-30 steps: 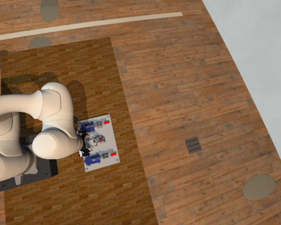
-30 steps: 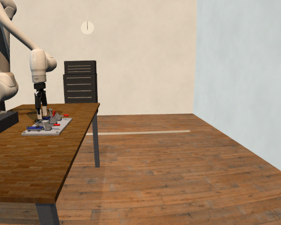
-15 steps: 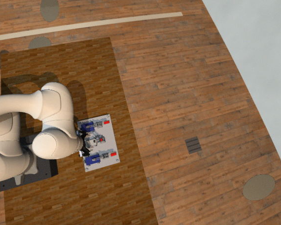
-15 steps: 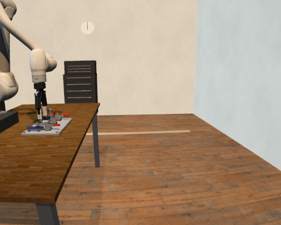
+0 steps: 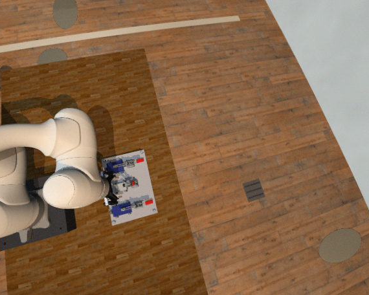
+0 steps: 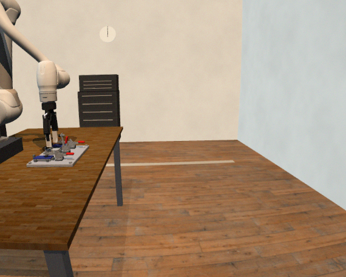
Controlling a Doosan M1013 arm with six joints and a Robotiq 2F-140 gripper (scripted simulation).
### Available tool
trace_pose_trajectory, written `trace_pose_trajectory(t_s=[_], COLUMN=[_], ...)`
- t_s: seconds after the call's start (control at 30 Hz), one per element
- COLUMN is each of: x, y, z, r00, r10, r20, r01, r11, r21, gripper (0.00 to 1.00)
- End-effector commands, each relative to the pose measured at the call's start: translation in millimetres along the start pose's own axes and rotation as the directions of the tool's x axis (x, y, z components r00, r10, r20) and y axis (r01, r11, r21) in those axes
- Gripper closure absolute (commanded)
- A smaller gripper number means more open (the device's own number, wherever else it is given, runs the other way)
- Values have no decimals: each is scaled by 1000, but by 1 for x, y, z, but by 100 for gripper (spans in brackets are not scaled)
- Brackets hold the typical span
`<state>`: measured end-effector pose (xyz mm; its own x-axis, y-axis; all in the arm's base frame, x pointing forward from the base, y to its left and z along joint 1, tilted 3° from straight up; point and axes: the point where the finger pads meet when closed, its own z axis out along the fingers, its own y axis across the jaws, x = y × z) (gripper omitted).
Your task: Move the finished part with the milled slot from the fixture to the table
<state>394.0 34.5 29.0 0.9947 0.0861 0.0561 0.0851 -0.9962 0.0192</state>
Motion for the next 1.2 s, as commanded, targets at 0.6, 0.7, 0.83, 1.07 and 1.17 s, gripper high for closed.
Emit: trace_pose_trajectory(t_s=[0.6, 0.7, 0.83, 1.07, 1.17], x=[-4, -4, -4, -4, -4], y=[1, 1, 1, 1, 1], z=[27, 31, 35, 38, 38], r00=[1000, 1000, 1000, 1000, 1000], r10=[1, 1, 1, 1, 1], r20=[4, 4, 4, 4, 4], r01=[-1, -1, -1, -1, -1], r11=[1000, 1000, 1000, 1000, 1000], r21=[-3, -3, -2, -2, -2], gripper=[42, 42, 42, 42, 42])
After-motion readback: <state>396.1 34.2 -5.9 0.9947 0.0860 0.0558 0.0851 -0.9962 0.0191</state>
